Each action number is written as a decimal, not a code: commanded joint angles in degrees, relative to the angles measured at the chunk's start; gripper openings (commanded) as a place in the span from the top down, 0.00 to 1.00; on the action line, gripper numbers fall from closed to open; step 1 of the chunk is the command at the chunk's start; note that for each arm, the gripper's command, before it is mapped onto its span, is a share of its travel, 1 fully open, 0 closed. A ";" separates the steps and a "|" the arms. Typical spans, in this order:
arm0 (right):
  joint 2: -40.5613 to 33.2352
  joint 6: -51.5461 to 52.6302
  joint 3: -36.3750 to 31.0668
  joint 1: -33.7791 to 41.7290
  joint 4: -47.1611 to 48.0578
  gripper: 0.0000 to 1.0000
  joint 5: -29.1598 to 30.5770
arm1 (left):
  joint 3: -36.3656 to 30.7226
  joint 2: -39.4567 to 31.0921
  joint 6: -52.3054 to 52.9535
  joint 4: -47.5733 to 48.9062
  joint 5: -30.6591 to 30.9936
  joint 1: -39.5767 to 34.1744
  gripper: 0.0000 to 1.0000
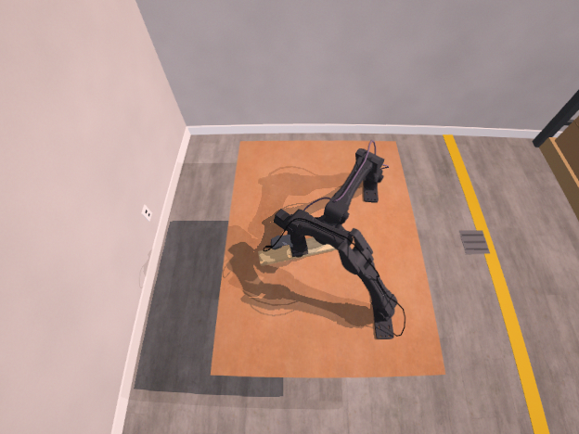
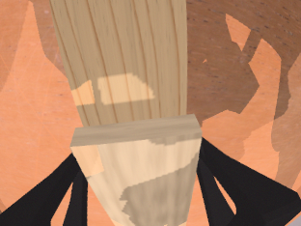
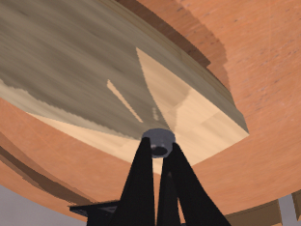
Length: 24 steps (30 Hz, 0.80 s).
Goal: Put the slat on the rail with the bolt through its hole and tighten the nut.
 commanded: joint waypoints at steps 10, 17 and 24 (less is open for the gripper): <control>-0.49 0.01 0.28 0.01 0.01 0.66 0.00 | 0.25 -0.52 -0.01 0.05 0.00 0.00 0.28; -0.49 0.01 0.28 0.01 0.01 0.66 0.00 | 0.25 -0.52 -0.01 0.05 0.00 0.00 0.28; -0.49 -0.78 0.29 0.01 0.01 0.66 -0.07 | 0.25 -0.52 -0.01 0.05 0.00 0.00 0.28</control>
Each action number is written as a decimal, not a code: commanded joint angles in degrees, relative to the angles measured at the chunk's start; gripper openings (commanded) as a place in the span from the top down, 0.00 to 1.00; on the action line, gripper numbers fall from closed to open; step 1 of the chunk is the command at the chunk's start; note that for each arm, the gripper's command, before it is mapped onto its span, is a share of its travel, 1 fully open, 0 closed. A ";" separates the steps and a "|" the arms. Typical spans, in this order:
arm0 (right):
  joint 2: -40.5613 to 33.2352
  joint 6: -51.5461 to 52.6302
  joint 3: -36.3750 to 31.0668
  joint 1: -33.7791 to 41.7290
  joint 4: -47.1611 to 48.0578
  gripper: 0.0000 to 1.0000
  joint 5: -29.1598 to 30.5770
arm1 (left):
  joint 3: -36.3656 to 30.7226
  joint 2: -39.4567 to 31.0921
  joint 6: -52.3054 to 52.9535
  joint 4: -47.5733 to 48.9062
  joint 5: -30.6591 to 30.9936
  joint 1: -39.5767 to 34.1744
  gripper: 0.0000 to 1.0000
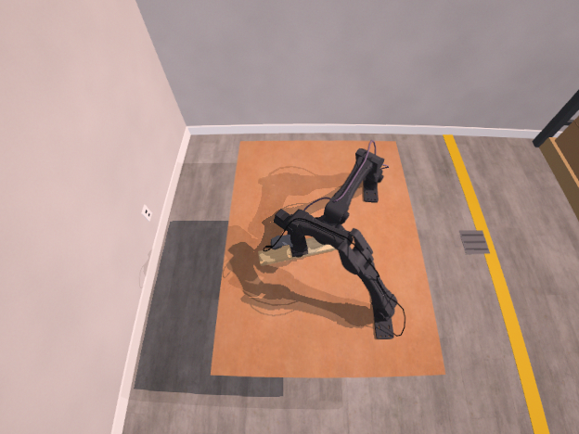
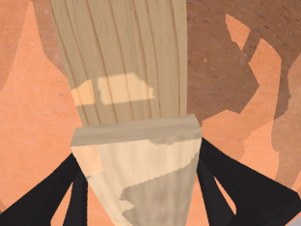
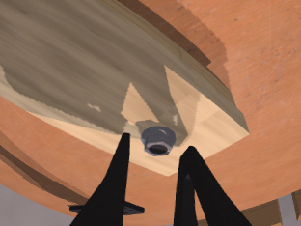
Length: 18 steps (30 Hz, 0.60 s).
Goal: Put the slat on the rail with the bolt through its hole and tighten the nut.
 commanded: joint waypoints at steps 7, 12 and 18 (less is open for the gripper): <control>-0.50 -24.94 0.39 0.22 -0.14 0.66 0.65 | 0.25 -0.52 -0.01 0.05 0.00 0.00 0.28; -0.54 -35.74 0.46 0.18 -0.23 0.66 0.66 | 0.25 -0.52 -0.01 0.05 0.00 0.00 0.28; -0.51 -53.08 0.62 0.16 -0.42 0.66 0.71 | 0.25 -0.52 -0.01 0.05 0.00 0.00 0.28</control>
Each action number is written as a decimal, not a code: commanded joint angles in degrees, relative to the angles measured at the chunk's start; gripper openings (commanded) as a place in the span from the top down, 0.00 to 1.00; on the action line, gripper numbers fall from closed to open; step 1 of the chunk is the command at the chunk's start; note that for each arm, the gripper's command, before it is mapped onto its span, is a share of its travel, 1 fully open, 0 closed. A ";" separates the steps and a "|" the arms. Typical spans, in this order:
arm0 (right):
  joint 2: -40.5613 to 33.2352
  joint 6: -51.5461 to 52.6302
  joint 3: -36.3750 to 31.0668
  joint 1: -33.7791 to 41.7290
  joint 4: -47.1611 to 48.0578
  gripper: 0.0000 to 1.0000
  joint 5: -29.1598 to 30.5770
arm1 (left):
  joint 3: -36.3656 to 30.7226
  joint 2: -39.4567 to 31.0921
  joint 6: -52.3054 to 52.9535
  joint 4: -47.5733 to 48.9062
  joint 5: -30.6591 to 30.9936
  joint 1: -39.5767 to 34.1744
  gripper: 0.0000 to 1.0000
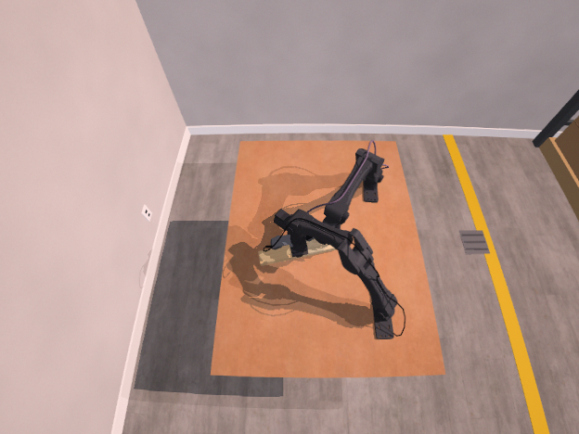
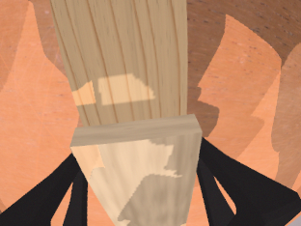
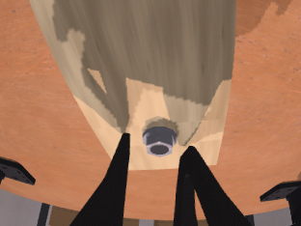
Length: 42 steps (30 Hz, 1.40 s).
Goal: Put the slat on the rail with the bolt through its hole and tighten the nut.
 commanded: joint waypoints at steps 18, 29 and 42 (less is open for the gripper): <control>-0.50 -58.73 0.94 0.15 -0.50 0.66 0.96 | 0.25 -0.52 -0.01 0.05 0.02 -0.02 0.28; -0.57 -82.98 0.98 0.18 -0.59 0.66 1.15 | 0.25 -0.52 -0.01 0.05 0.02 -0.02 0.28; -0.67 -121.81 1.05 0.25 -0.74 0.66 1.49 | 0.25 -0.52 -0.01 0.05 0.02 -0.02 0.28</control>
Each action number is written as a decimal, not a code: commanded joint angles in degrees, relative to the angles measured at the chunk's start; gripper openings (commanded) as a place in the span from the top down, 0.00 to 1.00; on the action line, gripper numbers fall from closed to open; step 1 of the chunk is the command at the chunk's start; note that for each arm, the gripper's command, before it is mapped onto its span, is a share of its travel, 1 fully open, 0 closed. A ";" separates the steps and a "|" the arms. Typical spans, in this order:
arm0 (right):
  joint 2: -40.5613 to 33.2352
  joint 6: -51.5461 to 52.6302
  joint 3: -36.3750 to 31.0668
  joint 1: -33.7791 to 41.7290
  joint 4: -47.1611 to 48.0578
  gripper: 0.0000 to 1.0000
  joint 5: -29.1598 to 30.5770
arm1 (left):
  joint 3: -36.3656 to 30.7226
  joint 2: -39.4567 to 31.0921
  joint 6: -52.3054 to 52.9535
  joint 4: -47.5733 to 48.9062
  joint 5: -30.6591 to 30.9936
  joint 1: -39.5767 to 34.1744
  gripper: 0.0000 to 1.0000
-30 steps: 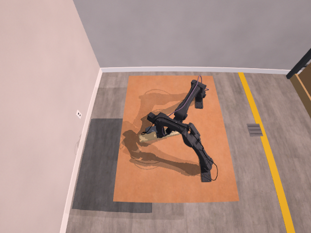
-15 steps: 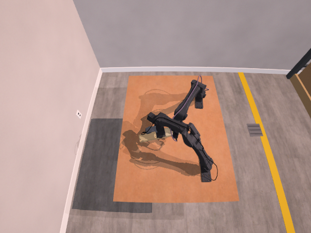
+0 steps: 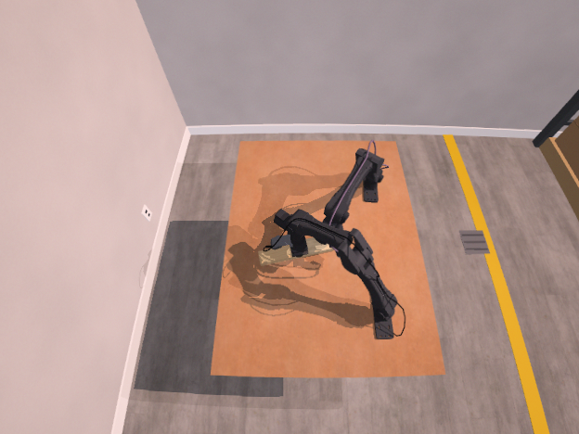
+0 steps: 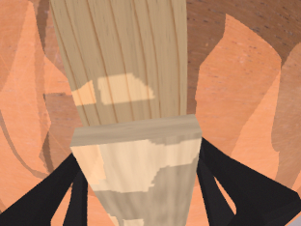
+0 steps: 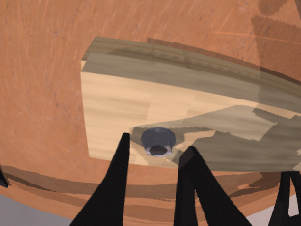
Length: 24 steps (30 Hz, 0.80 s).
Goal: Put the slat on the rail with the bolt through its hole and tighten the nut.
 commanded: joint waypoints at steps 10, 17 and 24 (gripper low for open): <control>-0.63 -29.09 1.16 -0.03 -0.72 0.66 -0.48 | 0.25 -0.52 -0.01 0.05 0.00 0.00 0.28; -0.50 -29.55 1.35 -0.11 -0.91 0.66 -0.67 | 0.25 -0.52 -0.01 0.05 0.00 0.00 0.28; -0.48 -29.58 1.39 -0.12 -0.96 0.66 -0.69 | 0.25 -0.52 -0.01 0.05 0.00 0.00 0.28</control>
